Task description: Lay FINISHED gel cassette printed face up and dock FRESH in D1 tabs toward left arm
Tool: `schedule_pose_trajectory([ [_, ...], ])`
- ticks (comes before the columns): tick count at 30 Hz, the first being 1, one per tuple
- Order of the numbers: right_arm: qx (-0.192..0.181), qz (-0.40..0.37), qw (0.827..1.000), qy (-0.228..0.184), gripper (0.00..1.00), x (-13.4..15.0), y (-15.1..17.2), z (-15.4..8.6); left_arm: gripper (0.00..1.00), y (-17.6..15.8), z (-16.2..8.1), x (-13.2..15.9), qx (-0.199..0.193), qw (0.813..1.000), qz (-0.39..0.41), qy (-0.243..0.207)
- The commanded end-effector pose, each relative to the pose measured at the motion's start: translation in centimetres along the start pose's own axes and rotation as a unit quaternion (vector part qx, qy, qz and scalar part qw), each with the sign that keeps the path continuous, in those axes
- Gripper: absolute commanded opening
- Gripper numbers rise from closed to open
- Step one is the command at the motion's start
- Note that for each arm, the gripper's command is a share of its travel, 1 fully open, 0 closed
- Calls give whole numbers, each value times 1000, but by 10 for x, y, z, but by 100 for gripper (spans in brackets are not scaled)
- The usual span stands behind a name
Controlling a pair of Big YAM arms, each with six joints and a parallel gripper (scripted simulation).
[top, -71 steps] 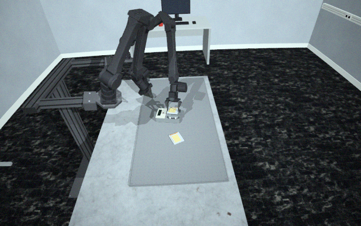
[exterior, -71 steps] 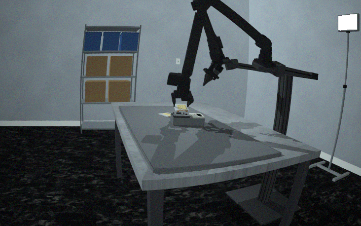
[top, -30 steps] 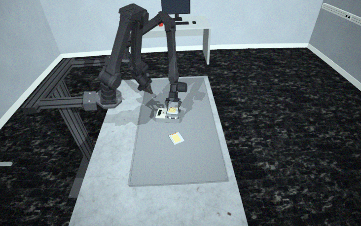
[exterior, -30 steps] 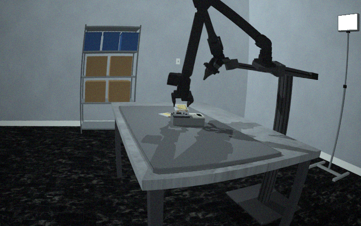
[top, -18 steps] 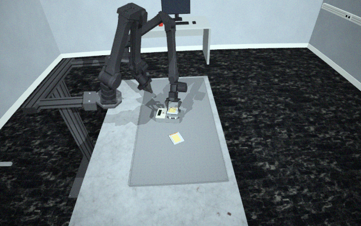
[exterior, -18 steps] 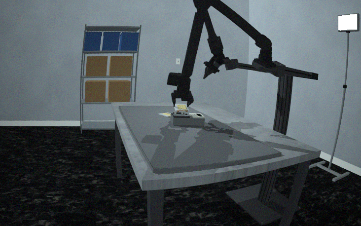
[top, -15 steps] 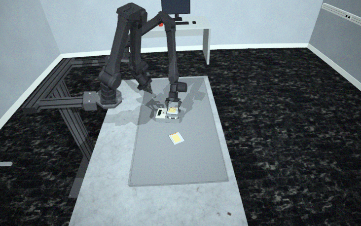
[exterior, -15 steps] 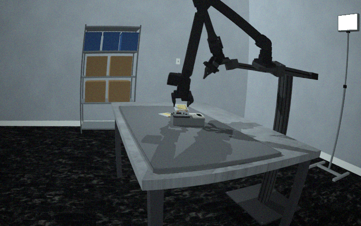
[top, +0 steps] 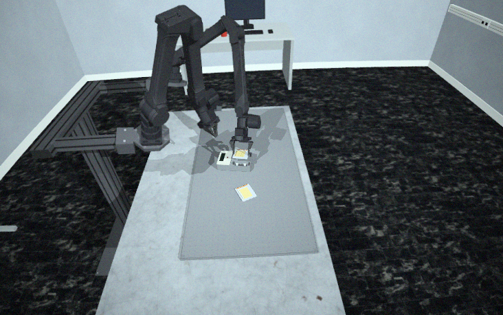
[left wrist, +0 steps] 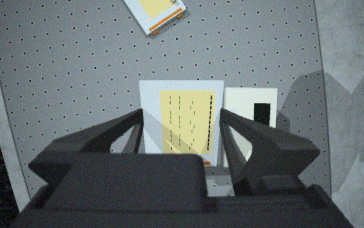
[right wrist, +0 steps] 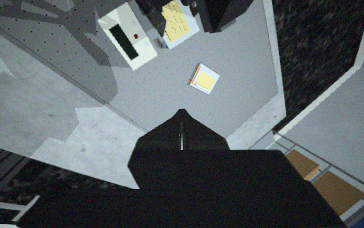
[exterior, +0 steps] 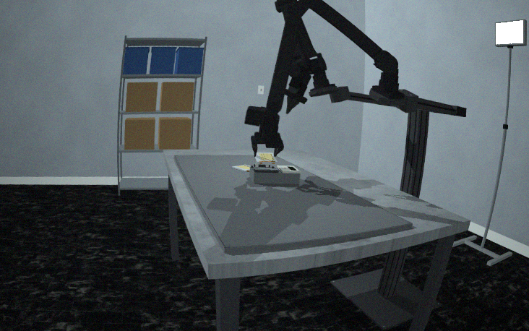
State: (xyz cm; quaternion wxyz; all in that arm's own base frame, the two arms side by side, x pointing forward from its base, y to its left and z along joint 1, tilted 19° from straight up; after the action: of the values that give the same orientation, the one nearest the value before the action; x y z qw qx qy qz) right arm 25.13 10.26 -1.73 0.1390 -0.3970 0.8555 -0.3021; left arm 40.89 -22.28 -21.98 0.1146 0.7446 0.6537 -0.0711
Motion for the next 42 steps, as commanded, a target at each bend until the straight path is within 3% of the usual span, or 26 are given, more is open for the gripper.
schedule_pose_trajectory([
  [1, -13, 66, 998, 20, 0, 10, -17, 3, 0, 4, -2, -4, -10, 1000, 7, -5],
  [6, -29, 111, 993, 32, 0, 17, -32, 6, 0, 4, -2, -4, -10, 1000, 7, -5],
  [13, -64, 217, 972, 61, 0, 35, -67, 15, 0, 4, -2, -4, -10, 1000, 7, -5],
  [21, -103, 334, 933, 92, 0, 58, -108, 27, 0, 4, -2, -4, -10, 1000, 7, -5],
  [23, -103, 334, 933, 92, 0, 58, -108, 27, 0, 4, -2, -4, -10, 1000, 7, -5],
  [31, -138, 440, 879, 121, 0, 83, -148, 38, 0, 4, -2, -4, -10, 1000, 7, -5],
  [42, -138, 440, 879, 121, 0, 111, -183, 49, 0, 4, -2, -4, -10, 1000, 7, -5],
])
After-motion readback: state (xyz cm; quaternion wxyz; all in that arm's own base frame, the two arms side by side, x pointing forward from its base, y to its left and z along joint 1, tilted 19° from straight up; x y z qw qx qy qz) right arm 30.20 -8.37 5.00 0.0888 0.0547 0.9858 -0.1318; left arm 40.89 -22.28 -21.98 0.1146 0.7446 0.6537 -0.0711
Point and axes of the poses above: on each arm, the point where the finger pads meet when closed, its own z axis out along the fingers, its own y axis across the jaws, x = y × z, the point moved 10 cm from there along -z, back along the fingers, and after that the axes turned 6 degrees about -z, right-handed, at the moved point
